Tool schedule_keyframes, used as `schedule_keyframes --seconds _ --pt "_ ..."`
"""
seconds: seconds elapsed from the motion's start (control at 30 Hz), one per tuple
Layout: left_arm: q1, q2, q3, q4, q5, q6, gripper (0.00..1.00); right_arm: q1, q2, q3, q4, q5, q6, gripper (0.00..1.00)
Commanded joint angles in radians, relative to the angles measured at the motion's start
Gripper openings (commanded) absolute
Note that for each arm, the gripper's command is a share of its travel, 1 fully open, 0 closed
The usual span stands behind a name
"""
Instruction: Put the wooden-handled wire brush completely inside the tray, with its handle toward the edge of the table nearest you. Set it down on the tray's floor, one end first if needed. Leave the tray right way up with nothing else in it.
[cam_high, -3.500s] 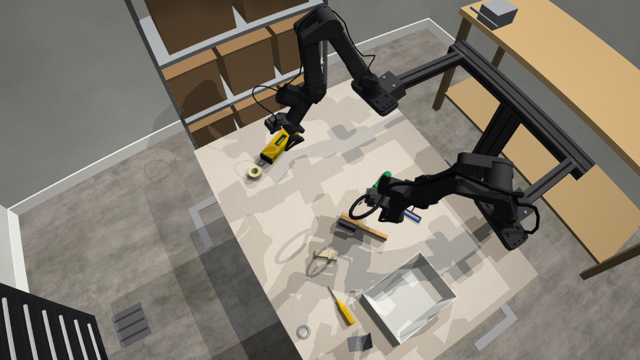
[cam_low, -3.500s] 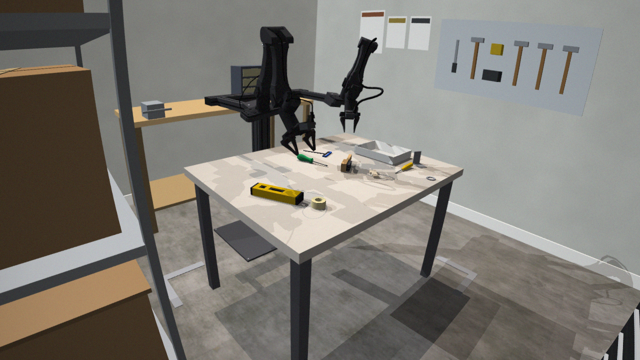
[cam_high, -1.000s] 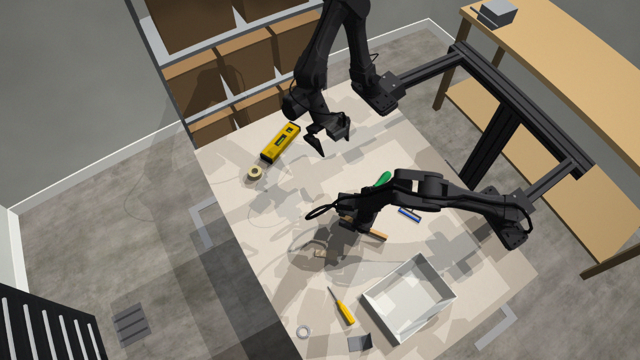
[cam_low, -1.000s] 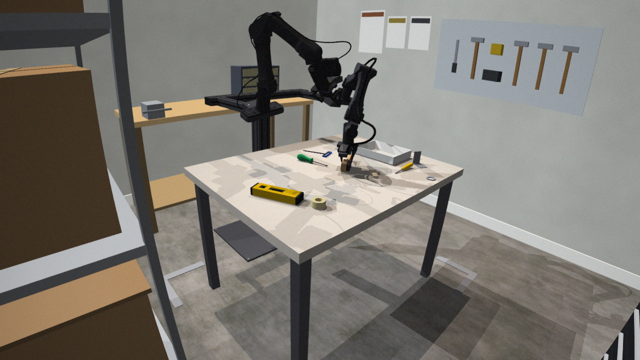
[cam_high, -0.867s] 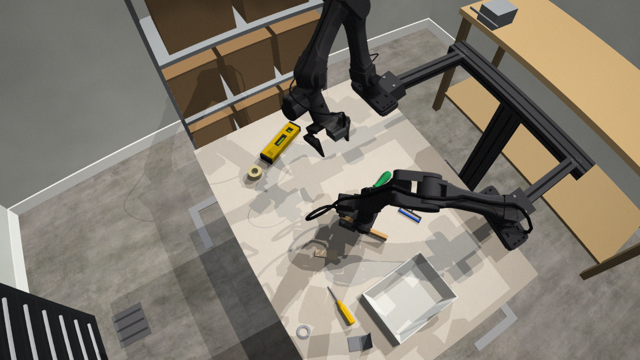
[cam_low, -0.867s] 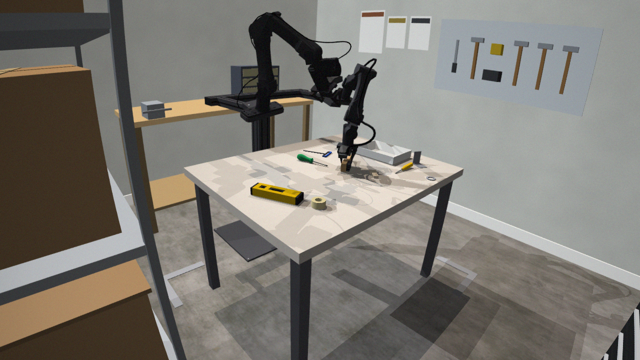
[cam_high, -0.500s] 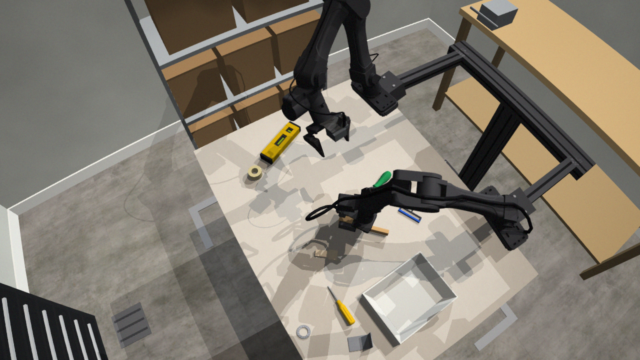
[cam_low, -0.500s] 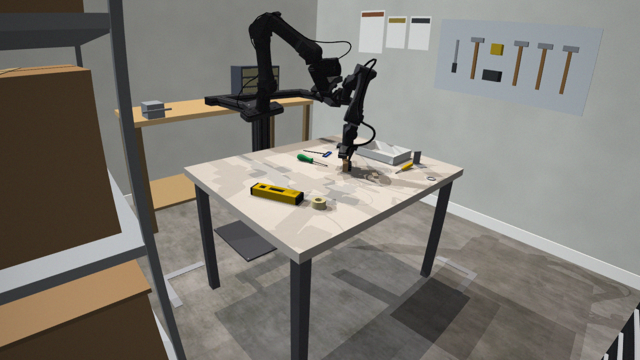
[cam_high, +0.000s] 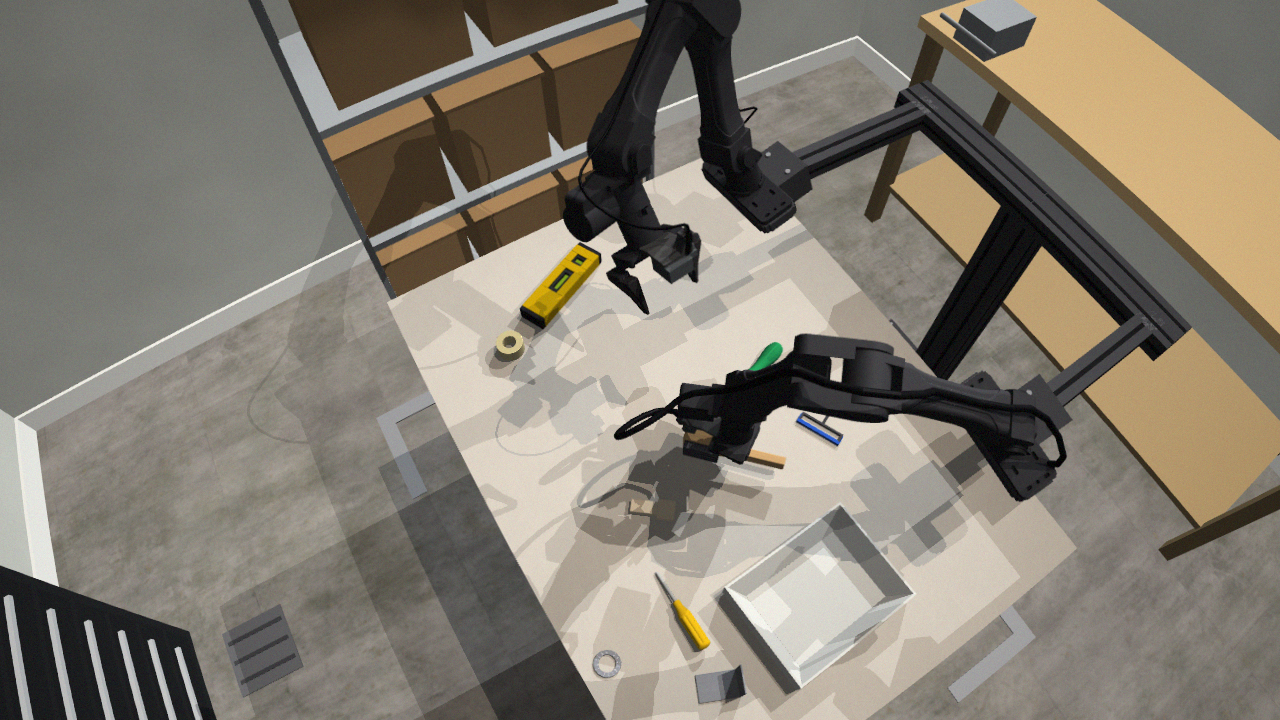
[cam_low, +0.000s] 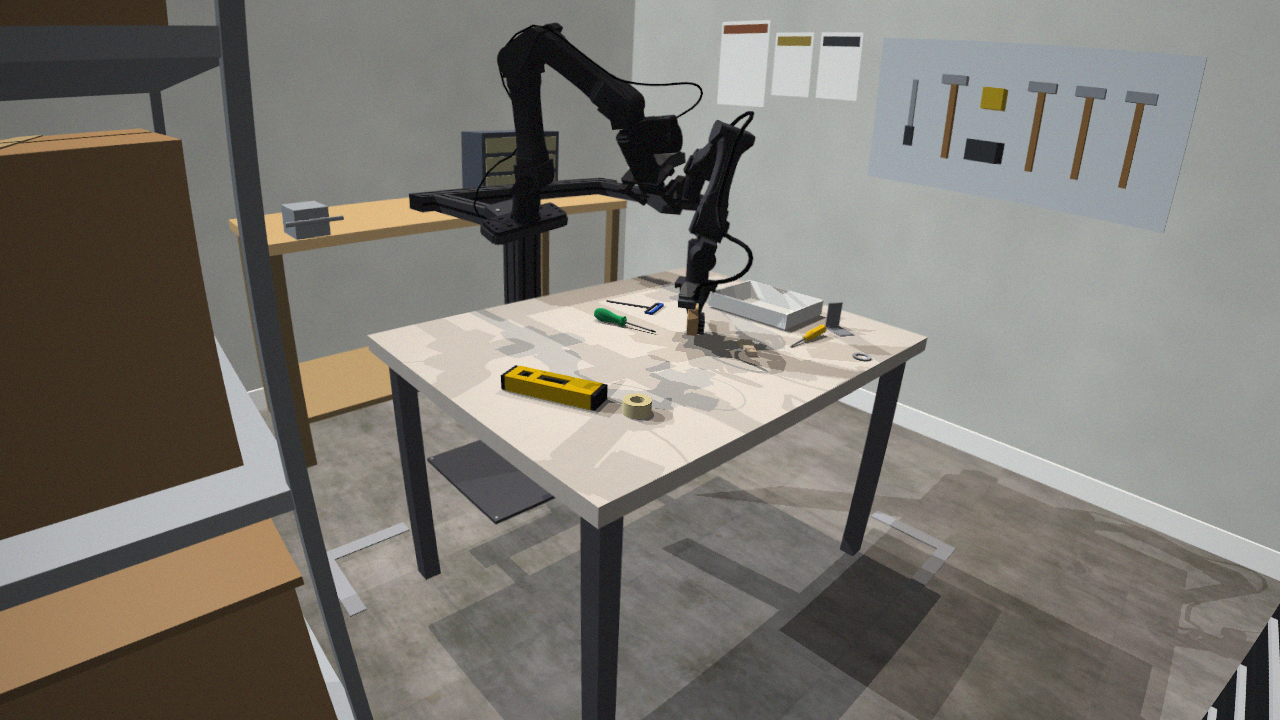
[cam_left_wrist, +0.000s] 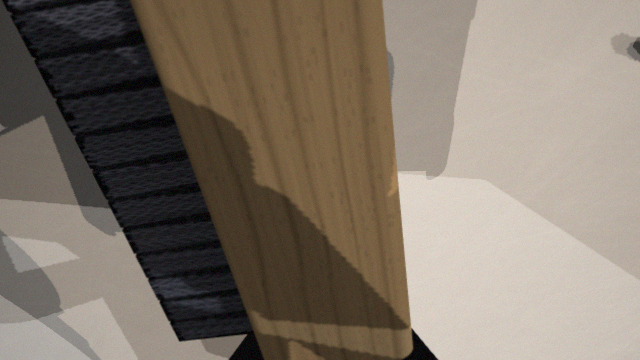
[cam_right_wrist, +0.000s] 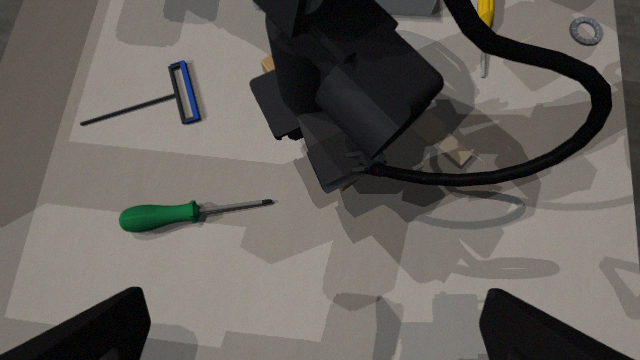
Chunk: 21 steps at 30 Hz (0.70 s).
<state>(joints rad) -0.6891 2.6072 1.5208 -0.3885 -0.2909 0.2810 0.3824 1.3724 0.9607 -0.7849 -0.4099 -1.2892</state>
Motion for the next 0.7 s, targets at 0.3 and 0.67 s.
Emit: schedule_keyframes --seconds 0.3,0.67 --pt "-0.044 -0.12 -0.029 -0.112 -0.01 -0.045 0.16 0.017 -0.012 0.025 -0.015 -0.019 -0.014 1.0" --pt "0.105 -0.359 -0.324 0.082 0.029 -0.158 0.16 0.117 0.025 -0.011 0.203 0.127 0.249 1.0"
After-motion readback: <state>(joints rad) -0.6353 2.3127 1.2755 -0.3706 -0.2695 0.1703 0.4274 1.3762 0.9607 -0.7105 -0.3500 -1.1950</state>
